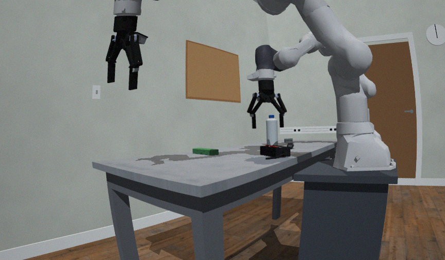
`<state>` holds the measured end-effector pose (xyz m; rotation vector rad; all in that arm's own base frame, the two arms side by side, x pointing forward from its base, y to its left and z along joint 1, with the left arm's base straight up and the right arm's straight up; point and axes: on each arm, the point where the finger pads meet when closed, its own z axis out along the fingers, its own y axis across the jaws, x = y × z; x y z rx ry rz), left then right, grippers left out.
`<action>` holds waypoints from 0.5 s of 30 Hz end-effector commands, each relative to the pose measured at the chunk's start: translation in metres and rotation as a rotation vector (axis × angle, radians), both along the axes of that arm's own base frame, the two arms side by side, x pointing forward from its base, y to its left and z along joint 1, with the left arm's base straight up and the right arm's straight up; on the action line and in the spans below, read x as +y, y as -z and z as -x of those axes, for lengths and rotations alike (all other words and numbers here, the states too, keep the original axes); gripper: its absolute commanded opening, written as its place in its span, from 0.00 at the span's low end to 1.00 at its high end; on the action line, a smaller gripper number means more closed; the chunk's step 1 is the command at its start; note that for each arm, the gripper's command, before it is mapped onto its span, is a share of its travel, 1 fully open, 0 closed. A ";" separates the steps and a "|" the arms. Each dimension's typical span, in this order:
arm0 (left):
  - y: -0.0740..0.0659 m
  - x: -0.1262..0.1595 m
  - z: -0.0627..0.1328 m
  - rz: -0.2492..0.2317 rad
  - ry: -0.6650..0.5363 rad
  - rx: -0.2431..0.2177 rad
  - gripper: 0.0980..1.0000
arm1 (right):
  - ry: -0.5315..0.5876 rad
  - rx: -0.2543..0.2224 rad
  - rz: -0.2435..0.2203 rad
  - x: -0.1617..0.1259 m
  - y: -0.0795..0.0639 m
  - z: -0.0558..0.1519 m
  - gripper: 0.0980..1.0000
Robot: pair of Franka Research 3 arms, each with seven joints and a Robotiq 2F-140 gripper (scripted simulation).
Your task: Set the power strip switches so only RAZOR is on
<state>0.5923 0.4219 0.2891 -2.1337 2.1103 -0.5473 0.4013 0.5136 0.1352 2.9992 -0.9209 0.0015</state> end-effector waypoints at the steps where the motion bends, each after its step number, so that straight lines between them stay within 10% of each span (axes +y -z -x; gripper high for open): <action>1: -0.002 0.007 0.012 0.025 -0.092 0.031 1.00 | 0.006 0.000 -0.004 0.001 0.000 0.001 1.00; 15: -0.011 0.037 0.051 0.040 -0.251 0.077 1.00 | 0.006 0.000 -0.004 0.001 0.000 0.001 1.00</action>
